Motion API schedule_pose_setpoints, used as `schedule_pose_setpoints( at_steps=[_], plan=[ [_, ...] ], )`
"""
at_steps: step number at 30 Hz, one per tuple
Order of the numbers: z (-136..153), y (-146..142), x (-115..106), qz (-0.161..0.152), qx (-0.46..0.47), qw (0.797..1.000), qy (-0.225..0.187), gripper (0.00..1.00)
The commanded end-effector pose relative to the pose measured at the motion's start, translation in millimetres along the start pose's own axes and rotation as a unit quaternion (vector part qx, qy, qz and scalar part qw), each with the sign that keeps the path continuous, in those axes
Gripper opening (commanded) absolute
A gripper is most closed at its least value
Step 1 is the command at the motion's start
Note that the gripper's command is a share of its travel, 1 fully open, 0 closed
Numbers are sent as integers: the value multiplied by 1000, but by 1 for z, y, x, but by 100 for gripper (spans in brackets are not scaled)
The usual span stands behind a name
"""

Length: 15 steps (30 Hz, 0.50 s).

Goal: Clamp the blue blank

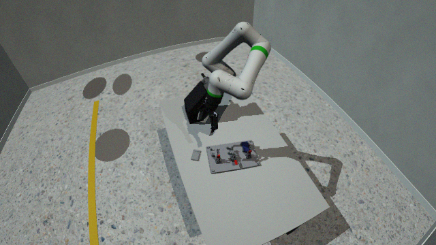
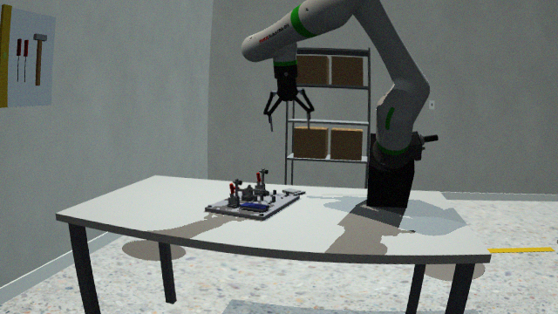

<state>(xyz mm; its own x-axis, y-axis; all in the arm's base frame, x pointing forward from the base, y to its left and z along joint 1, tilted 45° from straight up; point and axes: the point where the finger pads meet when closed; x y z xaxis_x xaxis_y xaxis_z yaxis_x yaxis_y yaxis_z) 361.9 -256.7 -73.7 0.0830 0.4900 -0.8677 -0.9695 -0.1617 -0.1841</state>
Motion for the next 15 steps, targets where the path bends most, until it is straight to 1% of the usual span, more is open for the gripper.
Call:
schedule_pose_setpoints(
  at_steps=[1, 2, 3, 9, 10, 15],
  plan=[
    [6, -9, -1, -4, -22, 1000, -2, 100],
    [6, -9, -1, -4, -22, 1000, -2, 100],
    [30, -35, -1, -16, -91, 996, -9, 100],
    [30, -35, -1, -16, -91, 996, -9, 100],
    [55, -60, -1, -29, -159, 987, -16, 100],
    [55, -60, -1, -29, -159, 987, -16, 100]
  ],
)
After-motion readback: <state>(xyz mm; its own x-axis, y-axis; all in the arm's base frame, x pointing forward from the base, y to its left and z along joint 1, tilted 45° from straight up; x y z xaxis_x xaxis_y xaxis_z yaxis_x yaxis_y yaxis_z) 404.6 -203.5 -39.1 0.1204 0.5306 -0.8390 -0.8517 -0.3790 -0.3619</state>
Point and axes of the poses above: the point where the finger pads meet when closed, its own x axis out along the fingers, its own y axis across the jaws, z = x × y, and after that the axes turned 12 degrees about -x, right-handed
